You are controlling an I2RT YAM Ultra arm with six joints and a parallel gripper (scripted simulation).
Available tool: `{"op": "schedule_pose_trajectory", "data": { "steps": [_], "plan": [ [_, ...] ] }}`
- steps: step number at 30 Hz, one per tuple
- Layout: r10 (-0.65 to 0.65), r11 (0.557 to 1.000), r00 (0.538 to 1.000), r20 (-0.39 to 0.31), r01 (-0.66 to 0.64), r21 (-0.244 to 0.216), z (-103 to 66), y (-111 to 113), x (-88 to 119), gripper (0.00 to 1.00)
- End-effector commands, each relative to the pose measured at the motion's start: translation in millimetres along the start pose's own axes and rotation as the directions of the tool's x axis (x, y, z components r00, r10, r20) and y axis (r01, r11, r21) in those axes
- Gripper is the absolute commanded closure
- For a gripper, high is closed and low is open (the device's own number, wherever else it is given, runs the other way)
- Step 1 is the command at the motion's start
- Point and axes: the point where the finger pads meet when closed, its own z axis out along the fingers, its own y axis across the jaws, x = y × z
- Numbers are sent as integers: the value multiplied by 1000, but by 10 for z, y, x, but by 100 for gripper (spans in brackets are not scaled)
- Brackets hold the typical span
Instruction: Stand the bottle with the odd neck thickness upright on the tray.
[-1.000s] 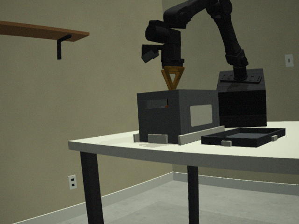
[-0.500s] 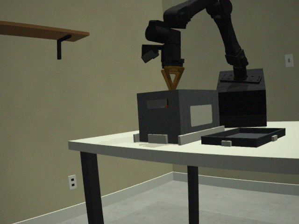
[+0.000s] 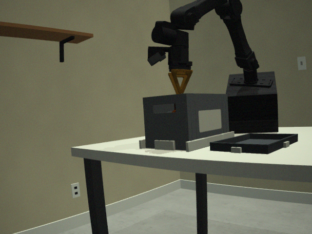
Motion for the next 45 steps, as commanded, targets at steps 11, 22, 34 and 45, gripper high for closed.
{"op": "schedule_pose_trajectory", "data": {
  "steps": [11, 22, 34, 45],
  "plan": [
    [-6, 999, 997, 76, 9, -33, -219, 82, -185, 39],
    [-5, 999, 997, 76, 8, -33, -211, 82, -185, 39],
    [5, 1000, 1000, 26, -5, -3, 49, 3, -79, 39],
    [3, 1000, 1000, 18, -3, -1, 165, 4, -38, 39]
  ]
}}
